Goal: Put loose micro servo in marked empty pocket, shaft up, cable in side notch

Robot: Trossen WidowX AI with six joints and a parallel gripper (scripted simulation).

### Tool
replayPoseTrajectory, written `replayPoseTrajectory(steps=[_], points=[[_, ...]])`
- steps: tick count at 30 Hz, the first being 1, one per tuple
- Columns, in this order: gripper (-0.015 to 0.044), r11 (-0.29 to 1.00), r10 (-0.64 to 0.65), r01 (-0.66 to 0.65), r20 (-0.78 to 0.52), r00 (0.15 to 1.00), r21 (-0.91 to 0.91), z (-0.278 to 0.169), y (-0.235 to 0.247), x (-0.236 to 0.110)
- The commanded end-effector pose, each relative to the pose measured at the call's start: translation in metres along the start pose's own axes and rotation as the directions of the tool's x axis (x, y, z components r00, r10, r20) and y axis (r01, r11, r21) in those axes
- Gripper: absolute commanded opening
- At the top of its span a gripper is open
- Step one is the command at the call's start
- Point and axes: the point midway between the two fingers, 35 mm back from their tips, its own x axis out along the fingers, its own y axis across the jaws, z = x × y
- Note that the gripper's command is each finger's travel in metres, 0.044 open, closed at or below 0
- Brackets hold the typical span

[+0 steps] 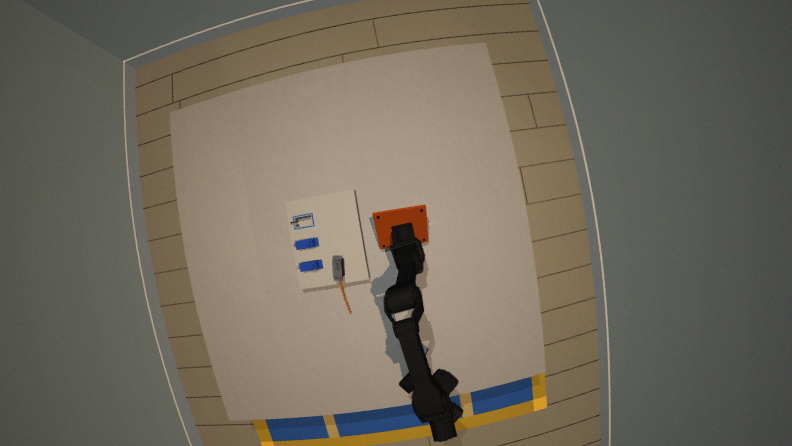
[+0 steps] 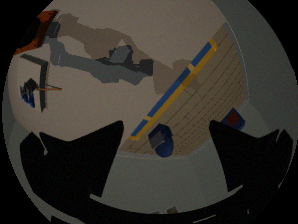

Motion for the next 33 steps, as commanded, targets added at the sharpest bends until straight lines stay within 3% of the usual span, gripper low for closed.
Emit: replayPoseTrajectory(steps=[1,17,33], points=[[0.0440,0.997,0.079,-0.079,0.010,0.997,0.019,0.003,0.011,0.019],[0.0440,0.901,0.386,-0.388,0.047,0.921,0.195,-0.003,0.083,0.075],[0.0440,0.668,0.602,-0.611,0.174,0.779,0.425,-0.011,0.180,0.099]])
